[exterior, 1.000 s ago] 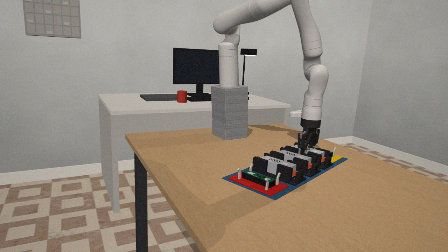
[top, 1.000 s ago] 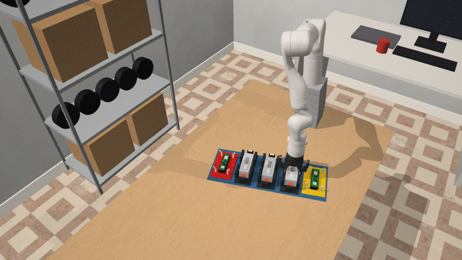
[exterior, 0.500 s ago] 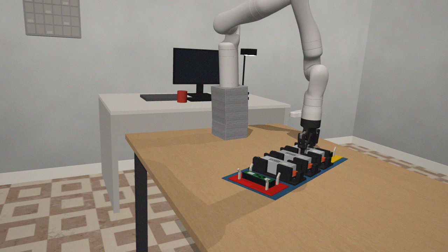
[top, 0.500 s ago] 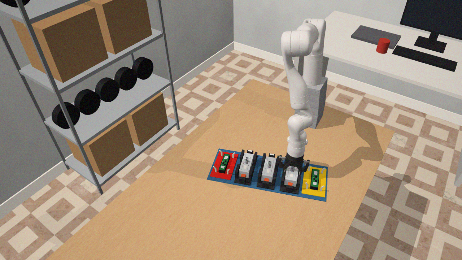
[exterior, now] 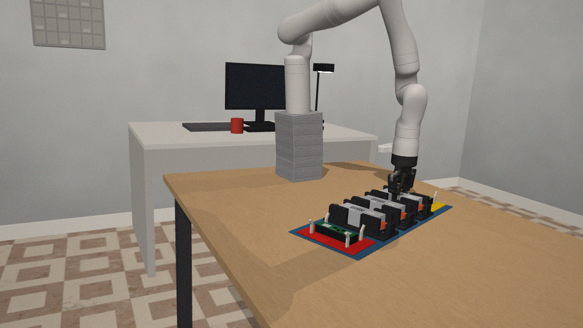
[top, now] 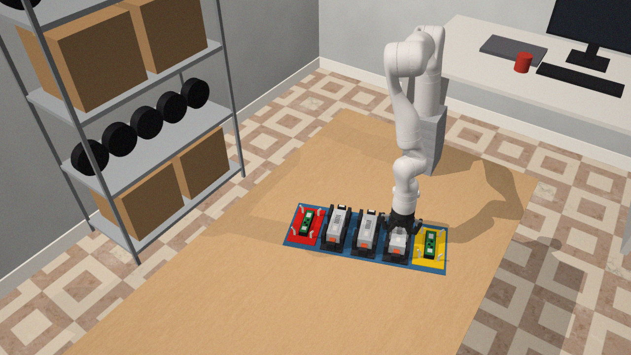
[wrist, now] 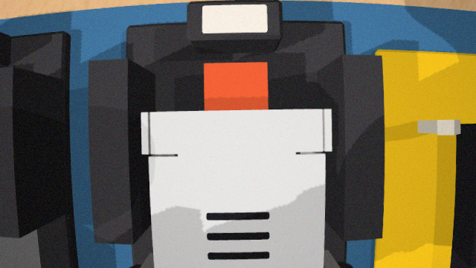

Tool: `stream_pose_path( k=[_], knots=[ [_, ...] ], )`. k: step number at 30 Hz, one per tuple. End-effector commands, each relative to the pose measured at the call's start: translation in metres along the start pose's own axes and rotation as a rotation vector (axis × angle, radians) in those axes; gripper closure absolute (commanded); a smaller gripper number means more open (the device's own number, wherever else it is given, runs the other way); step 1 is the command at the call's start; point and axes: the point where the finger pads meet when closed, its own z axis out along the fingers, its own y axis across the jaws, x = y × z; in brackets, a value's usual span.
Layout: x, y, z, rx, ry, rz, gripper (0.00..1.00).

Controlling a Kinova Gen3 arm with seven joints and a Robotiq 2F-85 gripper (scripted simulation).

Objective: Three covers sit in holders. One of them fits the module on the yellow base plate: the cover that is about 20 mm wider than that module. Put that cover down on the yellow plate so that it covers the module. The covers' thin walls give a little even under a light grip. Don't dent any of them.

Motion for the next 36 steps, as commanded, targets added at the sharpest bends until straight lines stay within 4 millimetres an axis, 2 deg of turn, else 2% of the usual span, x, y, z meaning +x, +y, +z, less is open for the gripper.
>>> stream_pose_path(
  k=[1,18,28,36],
  knots=[
    [-0.001,0.0,0.0,0.0,-0.001,0.0,1.0],
    [-0.001,0.0,-0.001,0.0,-0.001,0.0,1.0],
    [-0.001,0.0,-0.031,0.0,-0.001,0.0,1.0],
    [-0.001,0.0,-0.034,0.0,-0.002,0.0,1.0]
  ],
)
